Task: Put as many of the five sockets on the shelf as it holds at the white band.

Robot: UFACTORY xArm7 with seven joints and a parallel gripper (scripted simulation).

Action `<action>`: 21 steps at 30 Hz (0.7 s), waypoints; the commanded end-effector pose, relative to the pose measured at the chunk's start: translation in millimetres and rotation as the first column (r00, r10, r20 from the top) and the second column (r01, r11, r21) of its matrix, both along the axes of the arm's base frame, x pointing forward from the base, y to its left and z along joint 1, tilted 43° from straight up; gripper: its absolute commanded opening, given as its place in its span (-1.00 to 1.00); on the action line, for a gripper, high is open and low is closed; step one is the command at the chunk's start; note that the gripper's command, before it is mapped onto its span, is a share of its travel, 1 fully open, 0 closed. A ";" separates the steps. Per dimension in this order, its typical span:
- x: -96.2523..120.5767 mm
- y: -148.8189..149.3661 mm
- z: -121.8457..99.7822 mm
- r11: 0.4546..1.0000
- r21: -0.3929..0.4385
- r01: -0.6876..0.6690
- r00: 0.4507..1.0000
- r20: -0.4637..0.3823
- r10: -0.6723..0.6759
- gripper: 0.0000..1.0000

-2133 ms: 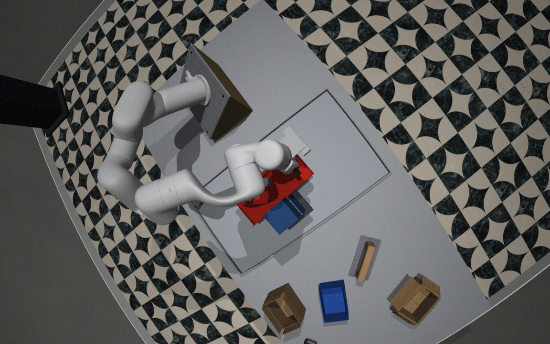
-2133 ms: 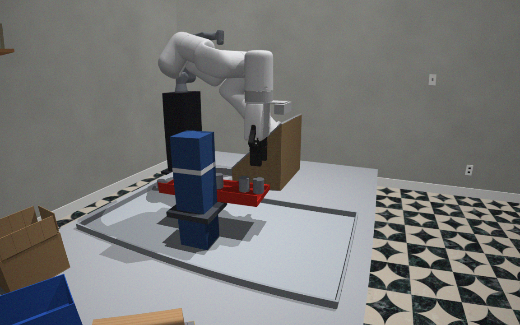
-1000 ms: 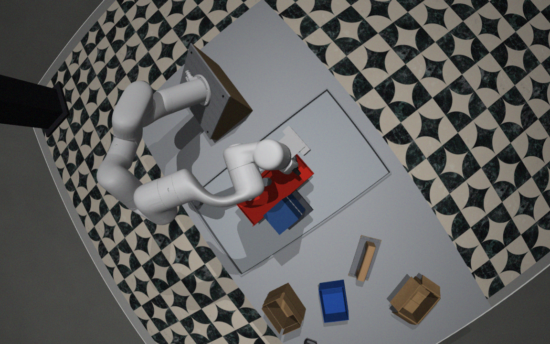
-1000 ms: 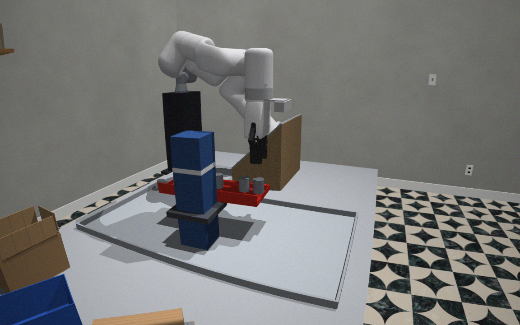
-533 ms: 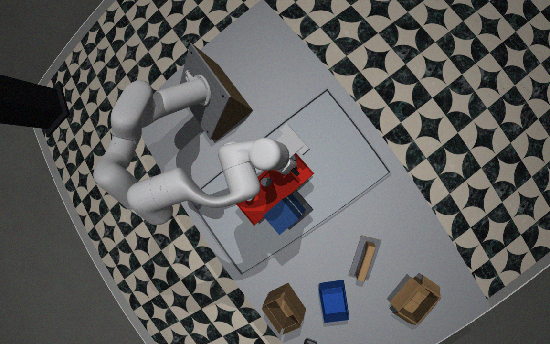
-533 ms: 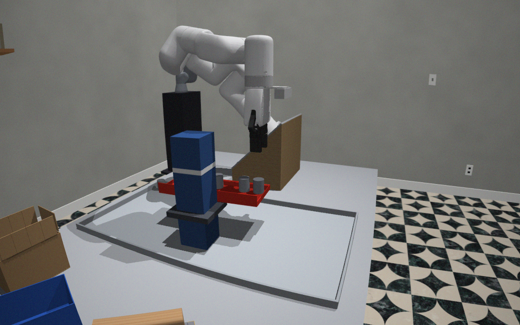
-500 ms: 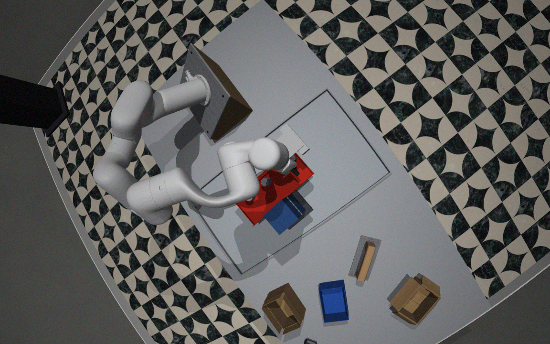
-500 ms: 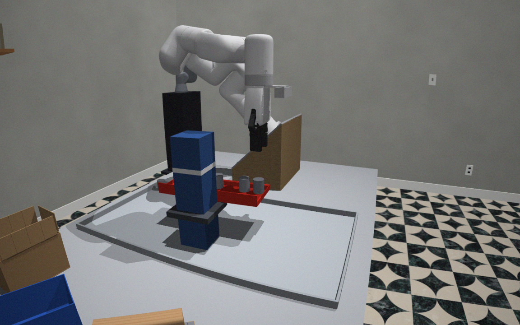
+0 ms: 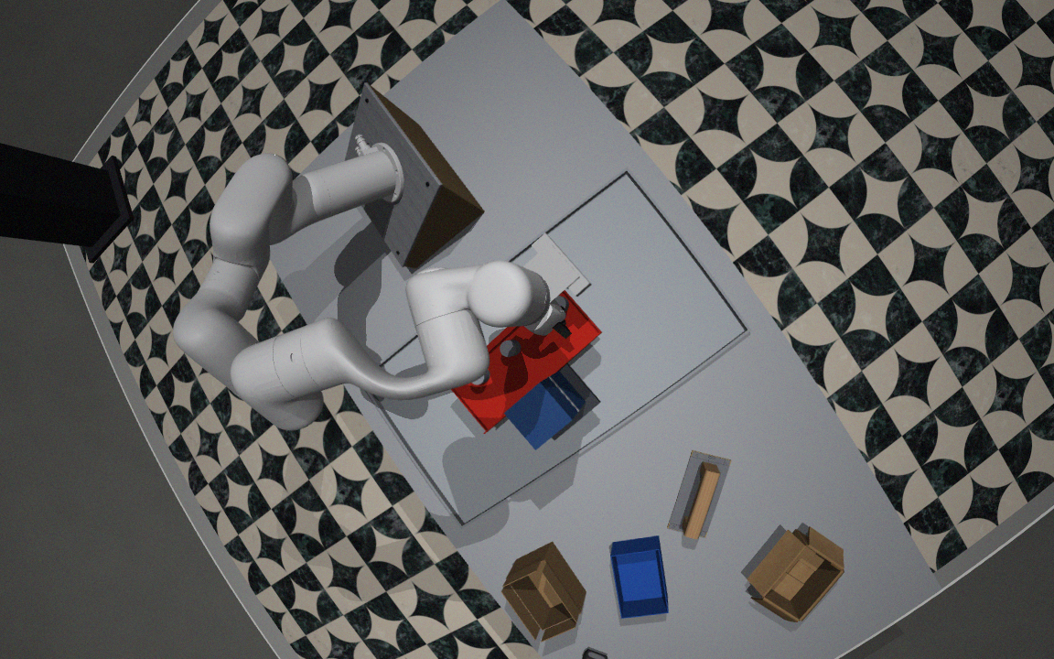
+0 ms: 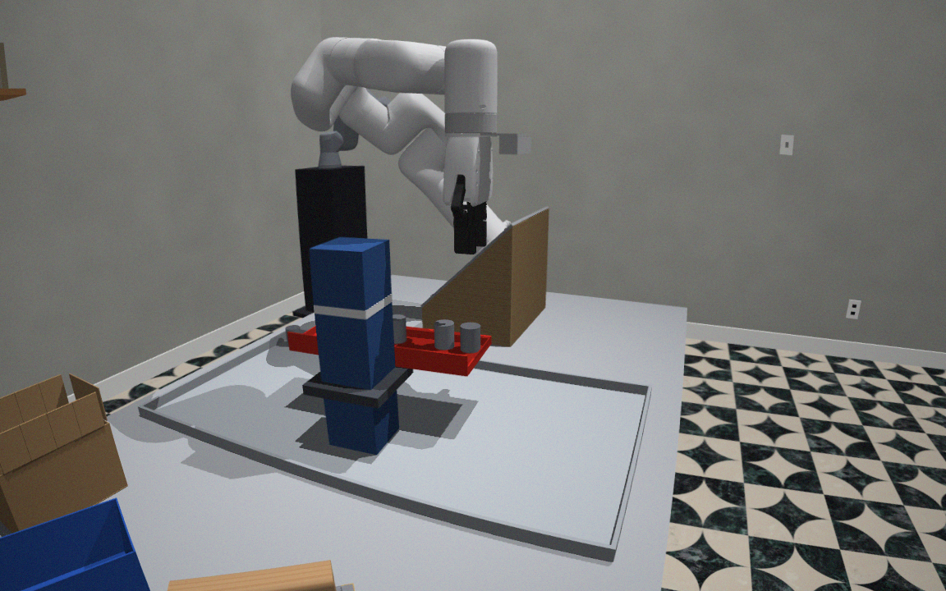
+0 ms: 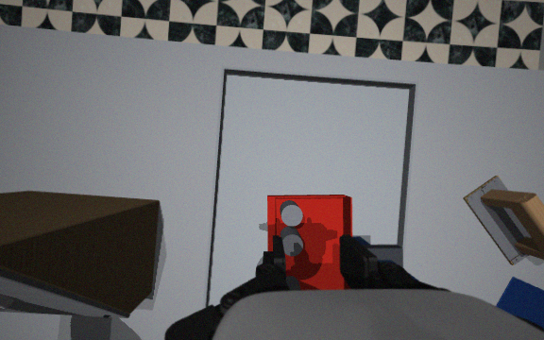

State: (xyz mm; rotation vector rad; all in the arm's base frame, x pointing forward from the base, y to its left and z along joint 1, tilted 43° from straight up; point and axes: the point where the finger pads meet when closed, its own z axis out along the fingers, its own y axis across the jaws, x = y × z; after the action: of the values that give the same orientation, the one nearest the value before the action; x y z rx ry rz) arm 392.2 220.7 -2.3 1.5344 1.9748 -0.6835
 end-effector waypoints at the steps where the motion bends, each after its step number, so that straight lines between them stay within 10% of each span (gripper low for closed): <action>1: -0.2 4.7 3.8 1.000 0.003 -0.002 1.000 0.002 0.002 0.04; 19: -0.6 6.5 5.7 1.000 0.003 -0.002 1.000 0.002 0.002 0.04; 20: -0.7 6.5 6.1 1.000 0.004 -0.003 1.000 0.002 0.003 1.00; 21: -1.7 5.9 8.3 1.000 0.006 -0.003 1.000 0.001 0.003 1.00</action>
State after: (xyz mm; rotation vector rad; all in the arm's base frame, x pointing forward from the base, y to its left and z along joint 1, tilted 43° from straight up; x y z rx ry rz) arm 391.5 224.7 2.3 1.5344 1.9743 -0.6846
